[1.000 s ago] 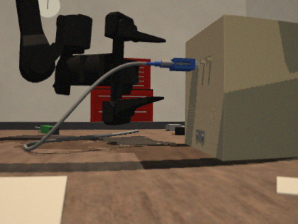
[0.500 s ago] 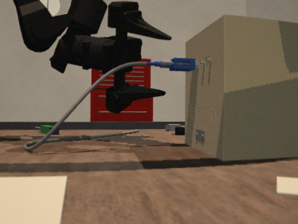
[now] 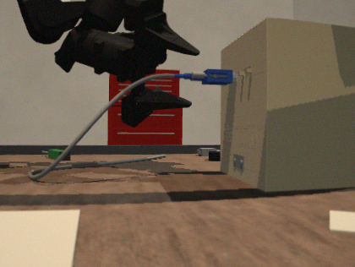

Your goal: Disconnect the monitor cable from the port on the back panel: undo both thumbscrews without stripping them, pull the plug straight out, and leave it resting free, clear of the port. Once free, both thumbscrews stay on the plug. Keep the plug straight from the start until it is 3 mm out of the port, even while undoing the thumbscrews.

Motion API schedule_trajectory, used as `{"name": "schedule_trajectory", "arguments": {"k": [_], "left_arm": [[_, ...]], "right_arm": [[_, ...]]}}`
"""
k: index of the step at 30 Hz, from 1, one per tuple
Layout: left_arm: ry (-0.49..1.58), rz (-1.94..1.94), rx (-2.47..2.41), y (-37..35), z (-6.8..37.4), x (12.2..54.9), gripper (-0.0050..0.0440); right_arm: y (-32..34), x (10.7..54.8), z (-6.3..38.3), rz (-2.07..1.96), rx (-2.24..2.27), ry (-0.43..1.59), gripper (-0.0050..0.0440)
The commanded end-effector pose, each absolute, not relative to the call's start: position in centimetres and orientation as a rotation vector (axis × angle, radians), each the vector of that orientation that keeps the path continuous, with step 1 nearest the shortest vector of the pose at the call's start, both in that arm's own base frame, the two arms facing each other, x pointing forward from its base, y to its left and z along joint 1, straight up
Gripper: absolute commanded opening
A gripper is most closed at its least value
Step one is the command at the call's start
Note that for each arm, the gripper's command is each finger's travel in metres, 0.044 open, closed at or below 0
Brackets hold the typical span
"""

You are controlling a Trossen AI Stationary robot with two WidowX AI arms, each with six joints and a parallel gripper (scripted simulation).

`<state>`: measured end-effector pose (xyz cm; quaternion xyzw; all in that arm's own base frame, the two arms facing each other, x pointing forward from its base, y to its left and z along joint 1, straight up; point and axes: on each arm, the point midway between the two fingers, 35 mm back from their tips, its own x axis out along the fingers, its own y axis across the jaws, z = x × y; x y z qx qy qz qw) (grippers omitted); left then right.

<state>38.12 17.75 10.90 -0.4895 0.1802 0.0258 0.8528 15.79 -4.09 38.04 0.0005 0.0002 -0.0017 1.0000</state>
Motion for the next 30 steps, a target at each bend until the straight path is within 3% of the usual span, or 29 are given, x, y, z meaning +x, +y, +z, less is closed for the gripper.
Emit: {"name": "schedule_trajectory", "arguments": {"k": [1, 9, 11, 14, 30], "left_arm": [[0.355, 0.048, -1.001, 17.95, 12.17, 38.33, 0.0272], [0.355, 0.048, -1.001, 17.95, 12.17, 38.33, 0.008], [0.355, 0.048, -1.001, 17.95, 12.17, 38.33, 0.008], [0.355, 0.048, -1.001, 17.95, 12.17, 38.33, 0.0008], [0.333, 0.019, -1.072, 18.02, 12.03, 38.28, 0.0]], "right_arm": [[-3.94, 15.76, 38.37, 0.0, -0.006, -0.001, 0.044], [-3.94, 15.76, 38.37, 0.0, -0.006, -0.001, 0.044], [-3.94, 15.76, 38.37, 0.0, -0.006, -0.001, 0.044], [-3.94, 15.76, 38.37, 0.0, -0.006, -0.001, 0.044], [-3.94, 15.76, 38.37, 0.0, -0.006, -0.001, 0.044]]}}
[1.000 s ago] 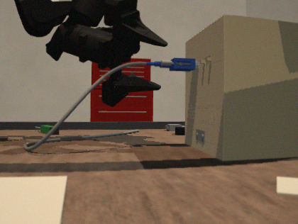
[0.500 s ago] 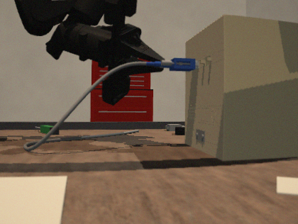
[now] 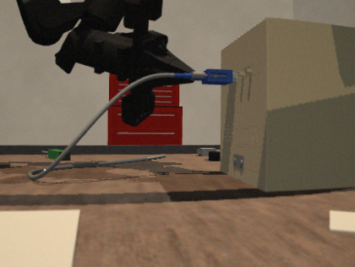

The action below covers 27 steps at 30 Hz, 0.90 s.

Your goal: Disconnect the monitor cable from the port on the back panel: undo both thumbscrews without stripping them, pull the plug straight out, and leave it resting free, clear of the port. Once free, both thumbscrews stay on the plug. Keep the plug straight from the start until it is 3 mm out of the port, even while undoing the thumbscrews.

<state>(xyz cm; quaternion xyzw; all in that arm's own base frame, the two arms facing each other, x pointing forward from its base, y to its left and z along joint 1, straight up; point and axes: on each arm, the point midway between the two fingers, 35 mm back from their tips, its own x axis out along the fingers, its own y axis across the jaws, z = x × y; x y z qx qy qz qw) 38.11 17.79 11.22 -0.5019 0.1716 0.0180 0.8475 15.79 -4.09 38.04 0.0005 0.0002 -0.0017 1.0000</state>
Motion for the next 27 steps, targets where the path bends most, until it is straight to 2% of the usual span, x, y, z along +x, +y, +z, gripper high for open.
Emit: {"name": "schedule_trajectory", "arguments": {"k": [1, 27], "left_arm": [[0.328, 0.011, -1.089, 18.04, 11.99, 38.26, 0.0], [0.262, -0.07, -1.284, 18.2, 11.53, 38.19, 0.0]], "right_arm": [[-3.94, 15.76, 38.37, 0.0, -0.006, -0.001, 0.044], [-3.94, 15.76, 38.37, 0.0, -0.006, -0.001, 0.044]]}}
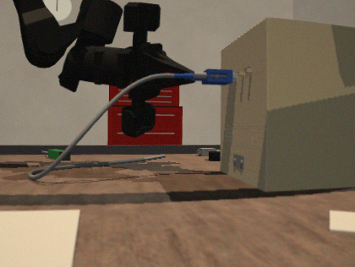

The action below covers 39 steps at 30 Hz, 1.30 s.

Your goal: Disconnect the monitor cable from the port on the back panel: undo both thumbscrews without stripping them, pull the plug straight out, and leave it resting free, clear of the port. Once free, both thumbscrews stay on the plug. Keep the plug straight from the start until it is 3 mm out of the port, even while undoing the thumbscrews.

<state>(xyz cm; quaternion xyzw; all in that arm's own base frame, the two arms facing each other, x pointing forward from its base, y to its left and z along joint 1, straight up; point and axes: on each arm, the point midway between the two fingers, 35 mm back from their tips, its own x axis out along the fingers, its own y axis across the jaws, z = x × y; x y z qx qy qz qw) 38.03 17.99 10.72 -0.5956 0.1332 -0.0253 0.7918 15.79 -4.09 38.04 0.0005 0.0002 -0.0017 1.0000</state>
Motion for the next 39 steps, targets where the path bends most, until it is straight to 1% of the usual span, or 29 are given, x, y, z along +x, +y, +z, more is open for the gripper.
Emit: {"name": "schedule_trajectory", "arguments": {"k": [1, 33, 37, 39], "left_arm": [[0.26, -0.072, -1.289, 18.21, 11.52, 38.2, 0.0], [0.171, -0.18, -1.532, 18.26, 10.9, 38.13, 0.0], [0.171, -0.18, -1.532, 18.26, 10.9, 38.13, 0.0096], [0.171, -0.18, -1.532, 18.26, 10.9, 38.13, 0.0096]], "right_arm": [[-3.94, 15.76, 38.37, 0.0, -0.006, -0.001, 0.044], [-3.94, 15.76, 38.37, 0.0, -0.006, -0.001, 0.044], [-3.94, 15.76, 38.37, 0.0, -0.006, -0.001, 0.044], [-3.94, 15.76, 38.37, 0.0, -0.006, -0.001, 0.044]]}}
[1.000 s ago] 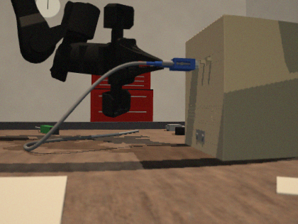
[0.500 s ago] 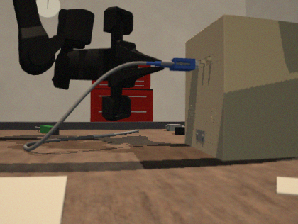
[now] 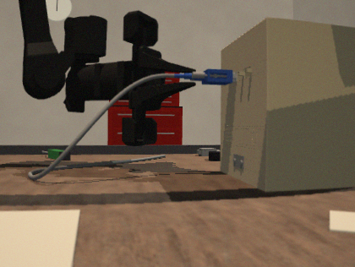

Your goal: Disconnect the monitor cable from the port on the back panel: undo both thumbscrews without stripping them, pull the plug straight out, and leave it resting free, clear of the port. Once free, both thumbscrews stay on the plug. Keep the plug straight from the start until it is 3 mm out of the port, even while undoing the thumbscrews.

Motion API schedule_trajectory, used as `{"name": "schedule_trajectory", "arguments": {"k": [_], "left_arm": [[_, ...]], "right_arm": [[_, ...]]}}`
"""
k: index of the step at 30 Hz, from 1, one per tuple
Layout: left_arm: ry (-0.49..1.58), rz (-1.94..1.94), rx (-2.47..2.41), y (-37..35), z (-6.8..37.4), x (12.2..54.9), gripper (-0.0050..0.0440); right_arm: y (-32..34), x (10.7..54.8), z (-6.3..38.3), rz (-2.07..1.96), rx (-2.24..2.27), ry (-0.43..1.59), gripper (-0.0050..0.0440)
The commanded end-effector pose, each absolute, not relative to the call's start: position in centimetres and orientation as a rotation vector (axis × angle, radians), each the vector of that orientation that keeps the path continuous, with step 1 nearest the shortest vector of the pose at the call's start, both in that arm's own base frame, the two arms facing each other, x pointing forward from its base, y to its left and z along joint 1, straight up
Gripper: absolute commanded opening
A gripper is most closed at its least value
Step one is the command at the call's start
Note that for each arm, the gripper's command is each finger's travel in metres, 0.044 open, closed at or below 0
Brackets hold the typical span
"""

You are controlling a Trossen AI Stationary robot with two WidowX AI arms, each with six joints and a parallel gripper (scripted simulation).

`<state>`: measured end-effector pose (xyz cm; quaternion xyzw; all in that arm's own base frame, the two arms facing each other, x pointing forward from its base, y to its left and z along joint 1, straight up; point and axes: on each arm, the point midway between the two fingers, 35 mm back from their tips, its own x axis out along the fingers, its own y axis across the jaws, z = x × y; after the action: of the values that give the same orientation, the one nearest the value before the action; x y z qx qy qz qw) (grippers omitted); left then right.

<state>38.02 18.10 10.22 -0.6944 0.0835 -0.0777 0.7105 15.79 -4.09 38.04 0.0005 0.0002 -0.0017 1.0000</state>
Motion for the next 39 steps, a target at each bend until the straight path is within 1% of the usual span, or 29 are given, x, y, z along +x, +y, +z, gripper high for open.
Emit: {"name": "schedule_trajectory", "arguments": {"k": [1, 14, 15, 26, 34, 35, 39], "left_arm": [[0.171, -0.18, -1.532, 18.3, 10.9, 38.1, 0.012], [0.171, -0.18, -1.532, 18.3, 10.9, 38.1, 0.0432], [0.171, -0.18, -1.532, 18.3, 10.9, 38.1, 0.044], [0.172, -0.172, -1.518, 18.3, 10.9, 38.2, 0.044], [0.186, -0.093, -1.329, 18.7, 11.9, 38.9, 0.044], [0.212, -0.068, -1.325, 18.7, 11.5, 38.9, 0.044], [0.231, -0.028, -1.173, 18.7, 12.4, 39.1, 0.044]], "right_arm": [[-3.9, 15.8, 38.4, 0.0, -0.006, -0.001, 0.044], [-3.9, 15.8, 38.4, 0.0, -0.006, -0.001, 0.044], [-3.9, 15.8, 38.4, 0.0, -0.006, -0.001, 0.044], [-3.9, 15.8, 38.4, 0.0, -0.006, -0.001, 0.044], [-3.9, 15.8, 38.4, 0.0, -0.006, -0.001, 0.044], [-3.9, 15.8, 38.4, 0.0, -0.006, -0.001, 0.044], [-3.9, 15.8, 38.4, 0.0, -0.006, -0.001, 0.044]]}}
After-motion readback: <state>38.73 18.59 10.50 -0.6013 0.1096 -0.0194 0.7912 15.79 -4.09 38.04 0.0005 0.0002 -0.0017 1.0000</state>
